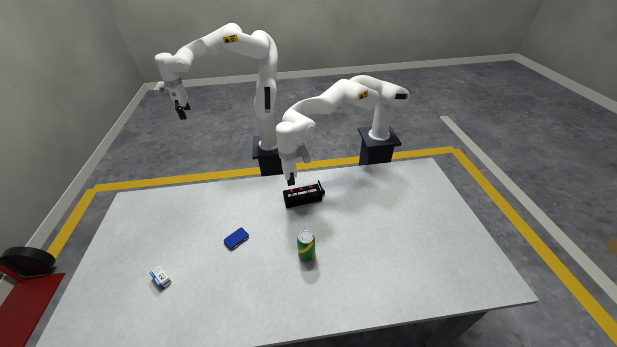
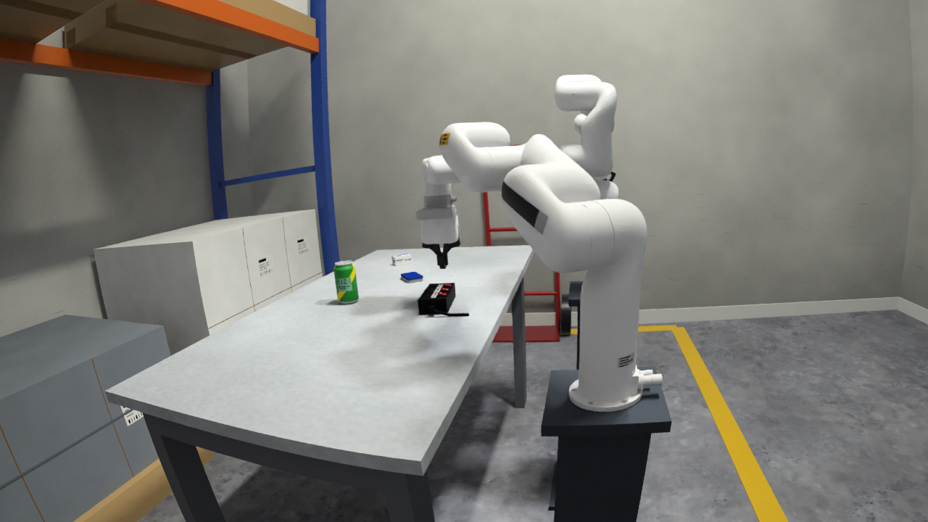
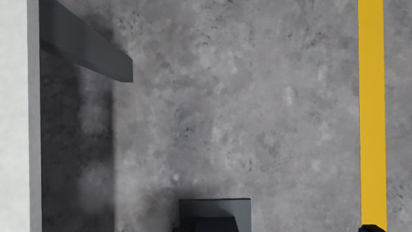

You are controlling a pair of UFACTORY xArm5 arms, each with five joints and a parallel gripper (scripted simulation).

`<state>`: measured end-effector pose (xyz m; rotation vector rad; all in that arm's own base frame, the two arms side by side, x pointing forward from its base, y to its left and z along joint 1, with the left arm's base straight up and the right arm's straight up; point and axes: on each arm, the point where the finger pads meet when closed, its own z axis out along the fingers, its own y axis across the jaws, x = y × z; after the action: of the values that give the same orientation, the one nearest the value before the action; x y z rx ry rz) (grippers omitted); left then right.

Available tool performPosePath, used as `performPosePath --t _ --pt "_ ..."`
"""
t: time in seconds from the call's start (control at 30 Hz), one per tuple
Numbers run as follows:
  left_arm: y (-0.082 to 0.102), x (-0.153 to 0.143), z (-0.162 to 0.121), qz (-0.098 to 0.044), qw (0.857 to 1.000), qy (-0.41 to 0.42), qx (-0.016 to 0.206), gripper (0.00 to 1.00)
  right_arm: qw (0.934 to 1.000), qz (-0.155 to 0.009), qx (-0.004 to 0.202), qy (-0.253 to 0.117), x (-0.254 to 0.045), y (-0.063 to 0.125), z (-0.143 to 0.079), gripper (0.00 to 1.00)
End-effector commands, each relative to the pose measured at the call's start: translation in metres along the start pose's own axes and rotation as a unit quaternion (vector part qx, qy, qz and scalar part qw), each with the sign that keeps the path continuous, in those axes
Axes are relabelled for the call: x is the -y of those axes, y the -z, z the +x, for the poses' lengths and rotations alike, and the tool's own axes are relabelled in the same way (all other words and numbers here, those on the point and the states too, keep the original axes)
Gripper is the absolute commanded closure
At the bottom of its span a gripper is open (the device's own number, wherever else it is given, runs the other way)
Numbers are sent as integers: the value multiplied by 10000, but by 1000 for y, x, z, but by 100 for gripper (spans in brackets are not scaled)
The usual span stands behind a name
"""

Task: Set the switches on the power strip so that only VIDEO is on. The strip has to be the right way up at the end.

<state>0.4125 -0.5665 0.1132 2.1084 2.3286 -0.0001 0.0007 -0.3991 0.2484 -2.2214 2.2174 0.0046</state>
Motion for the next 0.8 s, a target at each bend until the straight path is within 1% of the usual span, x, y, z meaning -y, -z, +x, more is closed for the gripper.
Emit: performPosePath --t 0.0,0.37,0.77 --pt "0 -1 -1 -14 10000 0 24 100 10000 0 -21 0 0 2 1 0" --pt "-9 -1 -1 -14 10000 0 24 100 10000 0 -21 0 0 2 1 0" --pt "-24 -1 -2 -14 10000 0 24 100 10000 0 -21 0 0 2 1 0"
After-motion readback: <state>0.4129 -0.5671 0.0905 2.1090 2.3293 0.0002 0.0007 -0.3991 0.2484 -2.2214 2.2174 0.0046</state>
